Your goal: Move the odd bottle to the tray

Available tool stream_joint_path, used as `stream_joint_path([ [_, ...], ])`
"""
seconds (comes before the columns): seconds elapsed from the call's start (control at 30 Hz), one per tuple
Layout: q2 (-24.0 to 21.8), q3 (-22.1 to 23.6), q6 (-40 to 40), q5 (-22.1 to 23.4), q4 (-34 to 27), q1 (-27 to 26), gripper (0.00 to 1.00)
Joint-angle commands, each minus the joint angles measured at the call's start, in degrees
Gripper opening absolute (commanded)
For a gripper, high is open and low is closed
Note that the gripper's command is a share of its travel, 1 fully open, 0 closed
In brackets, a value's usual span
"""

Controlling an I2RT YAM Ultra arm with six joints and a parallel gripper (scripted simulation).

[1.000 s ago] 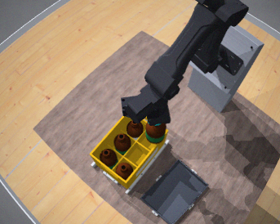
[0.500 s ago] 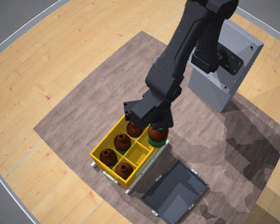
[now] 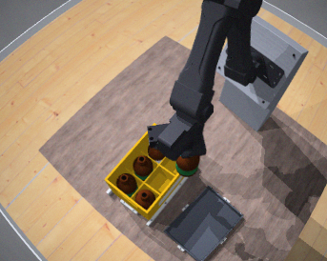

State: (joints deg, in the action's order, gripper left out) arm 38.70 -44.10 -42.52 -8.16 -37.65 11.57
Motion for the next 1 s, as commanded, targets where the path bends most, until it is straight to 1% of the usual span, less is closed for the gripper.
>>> stream_joint_path([
  [0.0,-0.04,-2.44,-2.46,-3.59,-0.82,2.70,0.00],
  [0.07,-0.04,-2.44,-2.46,-3.59,-0.82,2.70,0.00],
  [0.1,-0.84,-2.61,-2.98,-4.41,-0.86,3.57,0.00],
  [0.13,0.79,-2.79,-3.36,-5.13,-0.89,4.43,0.00],
  [0.17,1.34,-2.96,-3.76,-5.79,-0.91,5.23,0.00],
  [0.33,2.30,-3.95,-5.92,-9.07,-1.08,9.14,0.00],
  [0.57,5.13,-5.61,-9.14,-13.88,-1.39,14.88,0.00],
  [0.63,5.13,-5.61,-9.14,-13.88,-1.39,14.88,0.00],
  [0.67,3.59,-5.91,-9.74,-14.57,-1.46,15.62,0.00],
  [0.7,5.86,-6.21,-10.18,-15.38,-1.55,16.59,0.00],
  [0.97,9.74,-8.82,-14.12,-20.58,-2.11,22.98,0.00],
])
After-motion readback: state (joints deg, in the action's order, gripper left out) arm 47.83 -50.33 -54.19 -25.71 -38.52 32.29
